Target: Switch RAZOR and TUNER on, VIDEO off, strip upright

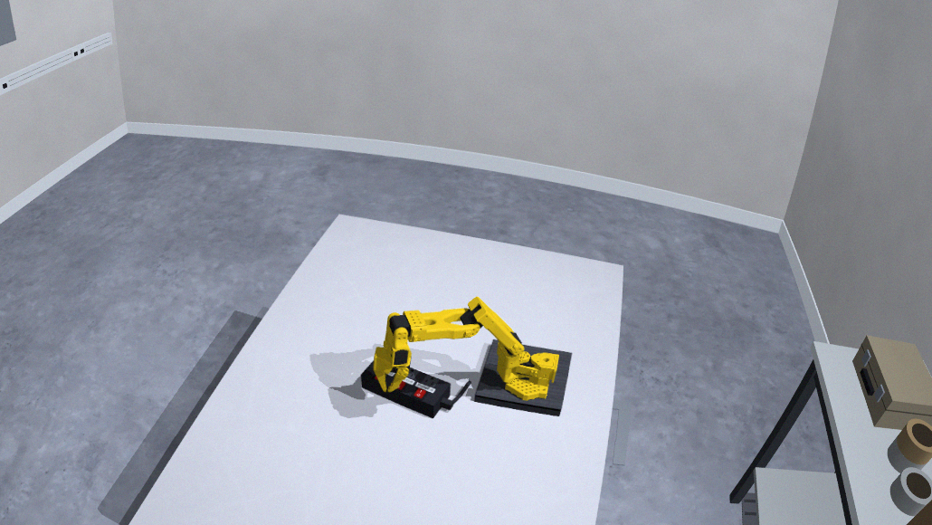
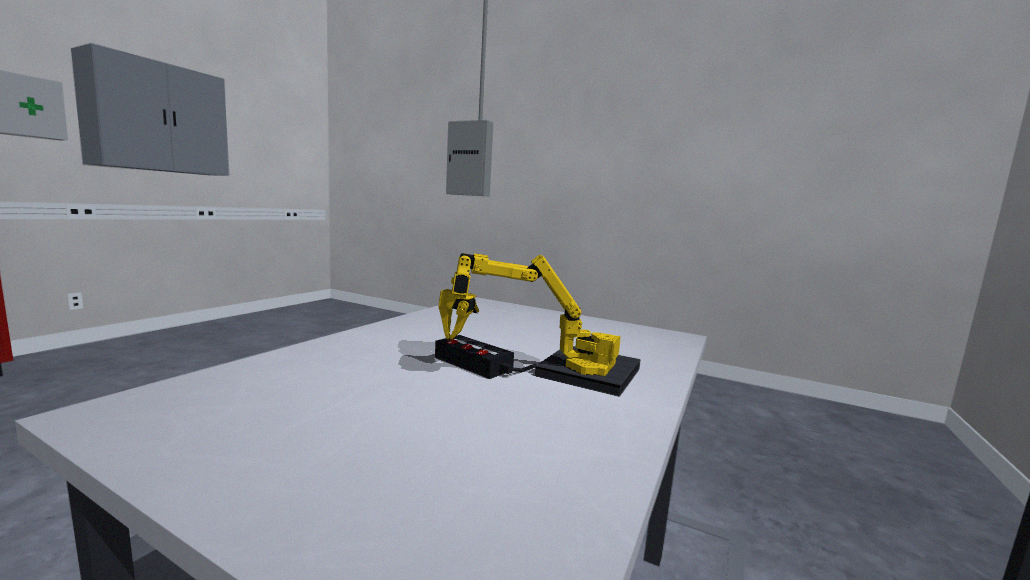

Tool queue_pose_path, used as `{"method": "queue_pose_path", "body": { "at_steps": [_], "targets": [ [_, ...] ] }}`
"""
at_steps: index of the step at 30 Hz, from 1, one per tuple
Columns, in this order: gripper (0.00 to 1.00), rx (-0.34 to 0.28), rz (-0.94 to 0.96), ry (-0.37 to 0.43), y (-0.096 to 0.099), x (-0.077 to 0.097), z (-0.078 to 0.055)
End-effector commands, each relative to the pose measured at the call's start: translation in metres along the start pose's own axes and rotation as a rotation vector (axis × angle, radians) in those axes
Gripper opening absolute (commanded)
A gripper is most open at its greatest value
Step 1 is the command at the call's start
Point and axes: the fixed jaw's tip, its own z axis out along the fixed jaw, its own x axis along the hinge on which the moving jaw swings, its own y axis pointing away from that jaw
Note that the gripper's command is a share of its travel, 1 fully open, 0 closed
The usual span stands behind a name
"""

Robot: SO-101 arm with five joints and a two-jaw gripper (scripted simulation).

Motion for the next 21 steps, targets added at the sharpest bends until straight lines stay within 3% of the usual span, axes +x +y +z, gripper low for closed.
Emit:
{"method": "queue_pose_path", "body": {
  "at_steps": [1, 21],
  "targets": [
    [0.00, -0.012, -0.068, 0.011, 0.0038, 0.0140, 0.0038],
    [0.00, -0.017, -0.084, 0.015, 0.0039, 0.0173, 0.0046]
  ]
}}
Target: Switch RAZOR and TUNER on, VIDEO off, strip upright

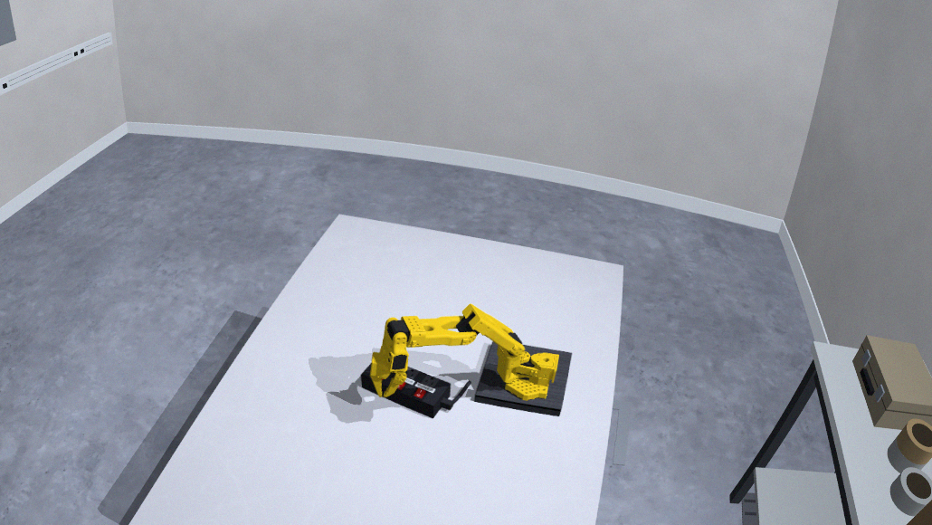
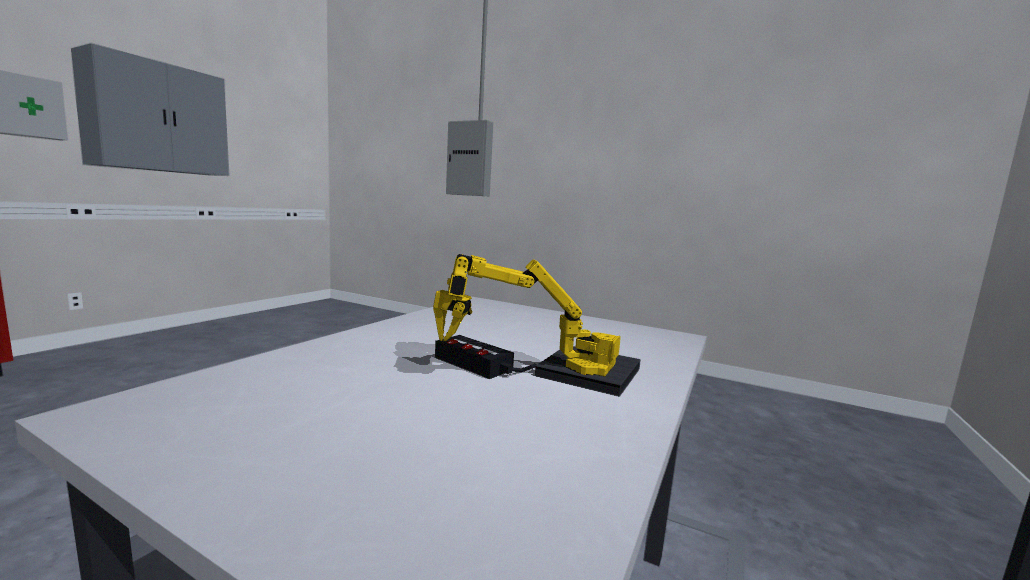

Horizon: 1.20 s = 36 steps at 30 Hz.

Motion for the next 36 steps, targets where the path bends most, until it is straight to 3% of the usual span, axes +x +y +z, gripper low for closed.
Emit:
{"method": "queue_pose_path", "body": {
  "at_steps": [1, 25, 30, 36],
  "targets": [
    [0.00, 0.018, -0.015, -0.005, -0.002, 0.002, 0.003],
    [0.00, 0.017, -0.019, -0.004, -0.002, 0.003, 0.006],
    [0.00, 0.034, 0.013, -0.015, -0.003, -0.008, 0.006],
    [0.00, 0.074, 0.087, -0.040, -0.011, -0.032, 0.005]
  ]
}}
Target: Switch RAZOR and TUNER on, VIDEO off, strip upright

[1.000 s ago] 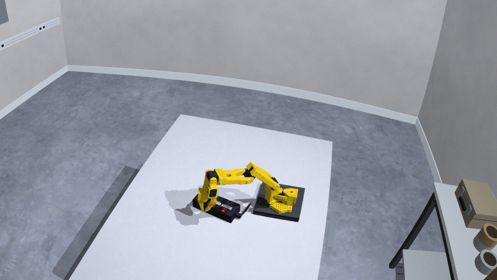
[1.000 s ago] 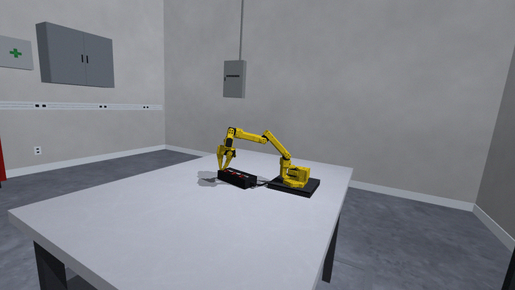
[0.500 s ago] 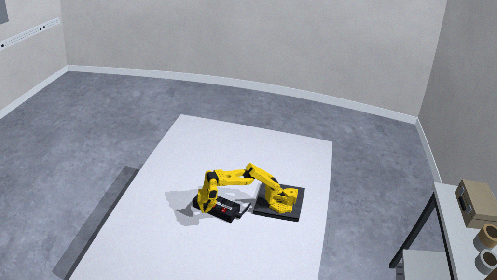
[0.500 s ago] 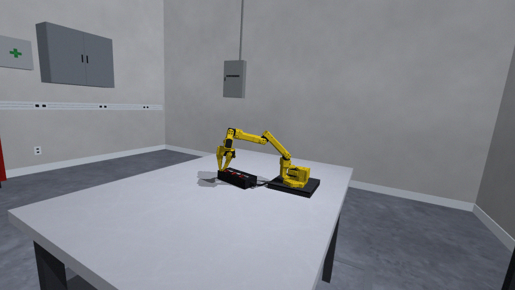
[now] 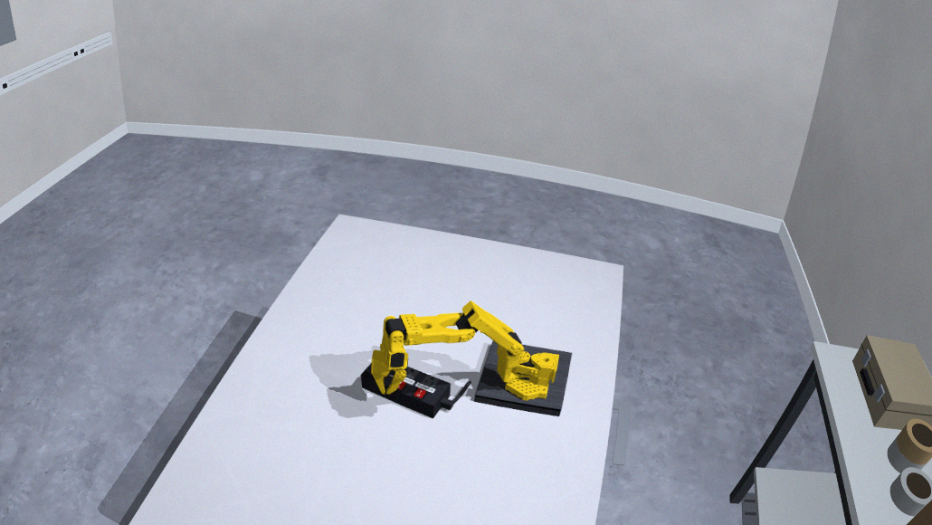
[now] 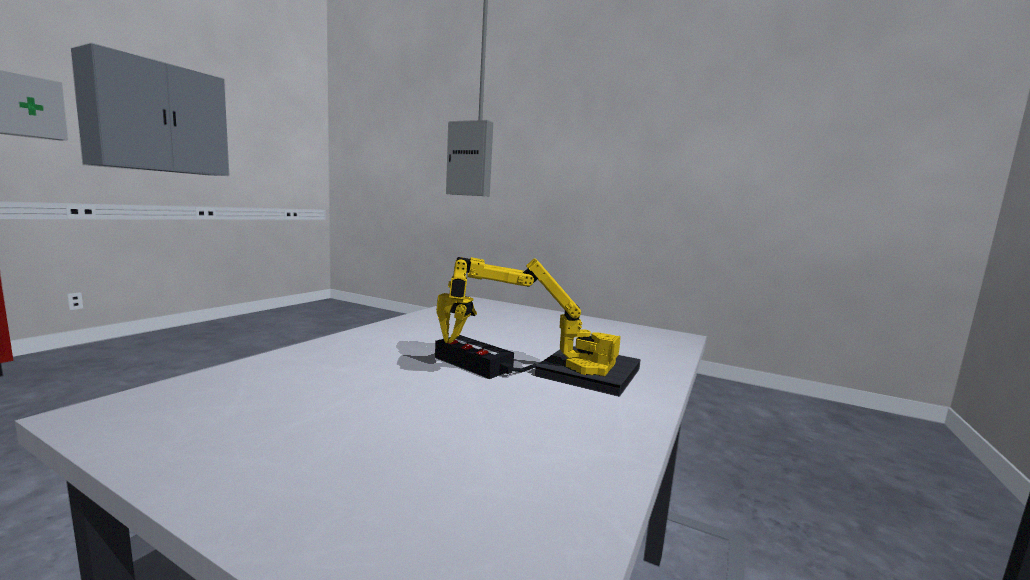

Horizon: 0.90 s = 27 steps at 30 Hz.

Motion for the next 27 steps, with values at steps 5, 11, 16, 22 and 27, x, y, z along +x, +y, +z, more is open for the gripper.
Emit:
{"method": "queue_pose_path", "body": {
  "at_steps": [5, 11, 16, 22, 27],
  "targets": [
    [0.00, 0.036, 0.078, -0.019, -0.011, -0.028, -0.001],
    [0.00, 0.069, 0.135, -0.034, -0.022, -0.047, 0.000],
    [0.00, 0.076, 0.148, -0.037, -0.024, -0.051, 0.000],
    [0.00, 0.076, 0.148, -0.037, -0.024, -0.051, 0.000],
    [0.00, 0.076, 0.148, -0.037, -0.024, -0.051, 0.000]
  ]
}}
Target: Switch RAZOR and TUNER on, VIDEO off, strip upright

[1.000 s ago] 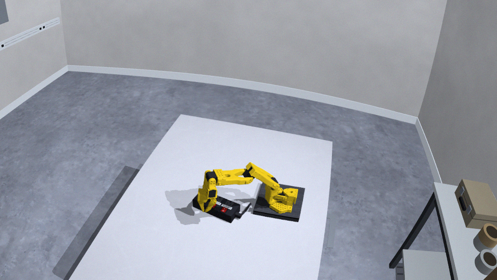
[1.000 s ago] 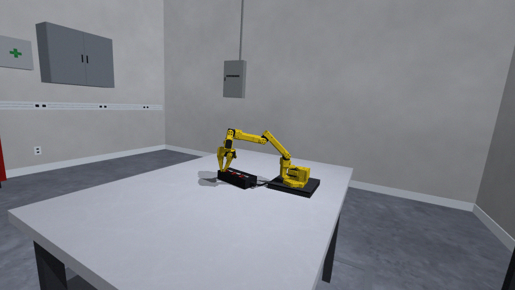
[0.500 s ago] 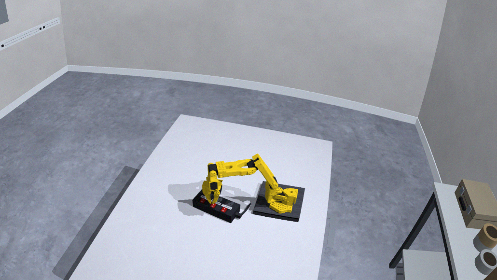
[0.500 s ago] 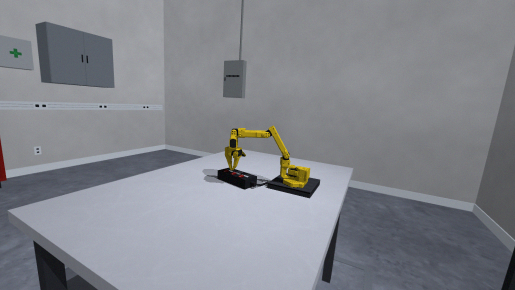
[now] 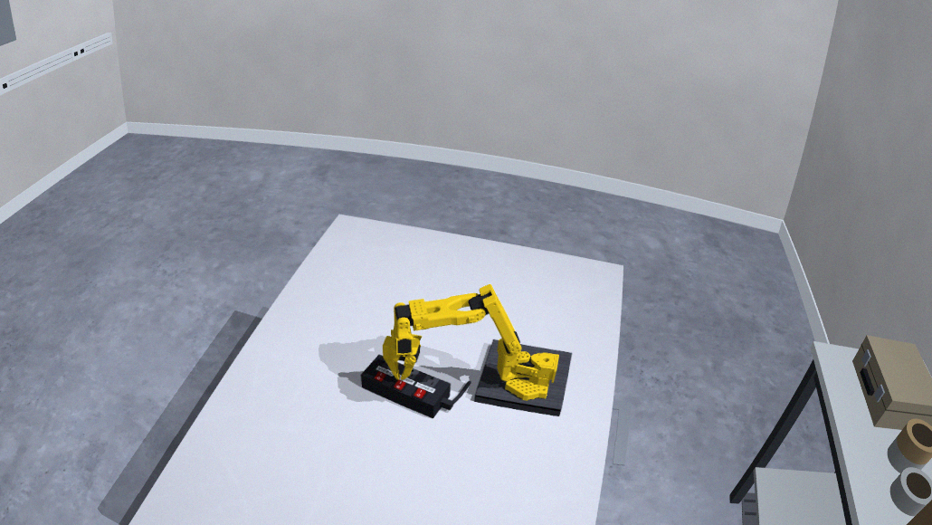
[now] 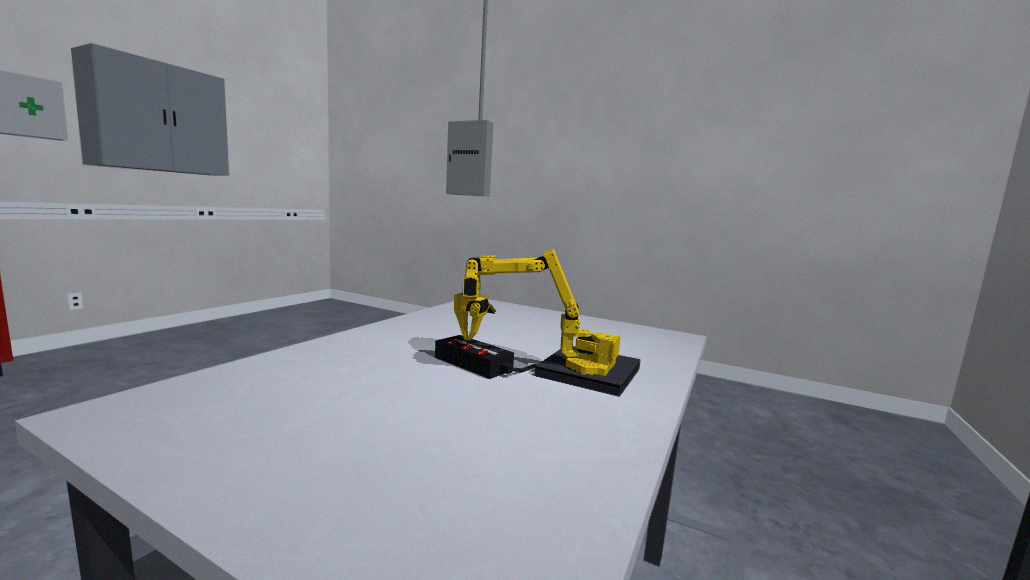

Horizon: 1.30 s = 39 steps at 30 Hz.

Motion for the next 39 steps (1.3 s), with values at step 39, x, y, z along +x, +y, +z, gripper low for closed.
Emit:
{"method": "queue_pose_path", "body": {
  "at_steps": [39],
  "targets": [
    [0.00, -0.003, 0.019, 0.002, -0.0017, -0.0075, 0.0001]
  ]
}}
